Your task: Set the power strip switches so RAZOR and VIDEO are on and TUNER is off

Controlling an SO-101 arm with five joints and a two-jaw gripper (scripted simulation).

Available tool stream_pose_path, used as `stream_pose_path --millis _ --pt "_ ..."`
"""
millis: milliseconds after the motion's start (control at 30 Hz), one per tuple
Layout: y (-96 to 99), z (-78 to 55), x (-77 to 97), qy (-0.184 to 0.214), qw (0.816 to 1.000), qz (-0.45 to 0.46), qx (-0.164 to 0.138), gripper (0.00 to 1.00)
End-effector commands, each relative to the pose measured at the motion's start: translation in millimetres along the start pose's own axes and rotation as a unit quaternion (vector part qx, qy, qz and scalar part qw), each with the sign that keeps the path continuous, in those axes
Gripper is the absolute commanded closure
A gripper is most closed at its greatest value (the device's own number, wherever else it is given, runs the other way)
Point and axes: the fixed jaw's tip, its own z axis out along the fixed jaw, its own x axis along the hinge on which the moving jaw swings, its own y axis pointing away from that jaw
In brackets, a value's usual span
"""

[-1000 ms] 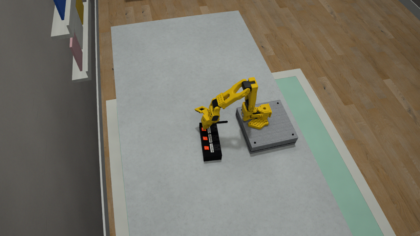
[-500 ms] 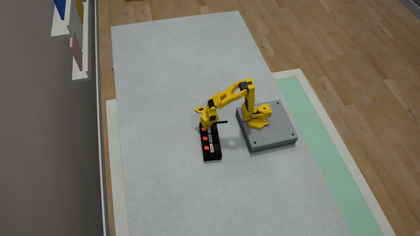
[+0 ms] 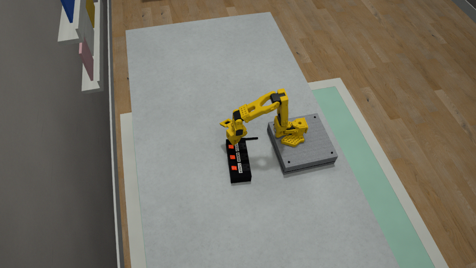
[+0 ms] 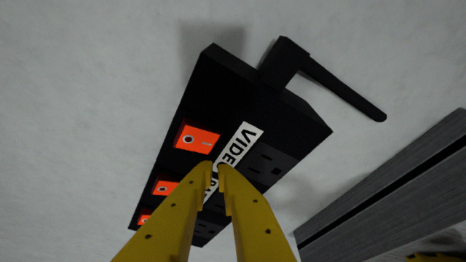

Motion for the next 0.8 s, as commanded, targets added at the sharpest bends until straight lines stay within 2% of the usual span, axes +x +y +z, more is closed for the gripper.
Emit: stream_pose_path --millis 0,567,767 --pt "0.8 -0.3 1.0 0.002 1.000 0.002 0.002 1.00" --pt "1.4 -0.3 1.5 0.002 1.000 0.000 0.002 1.00" --pt "11.9 -1.0 10.6 0.002 1.000 -0.029 0.002 1.00"
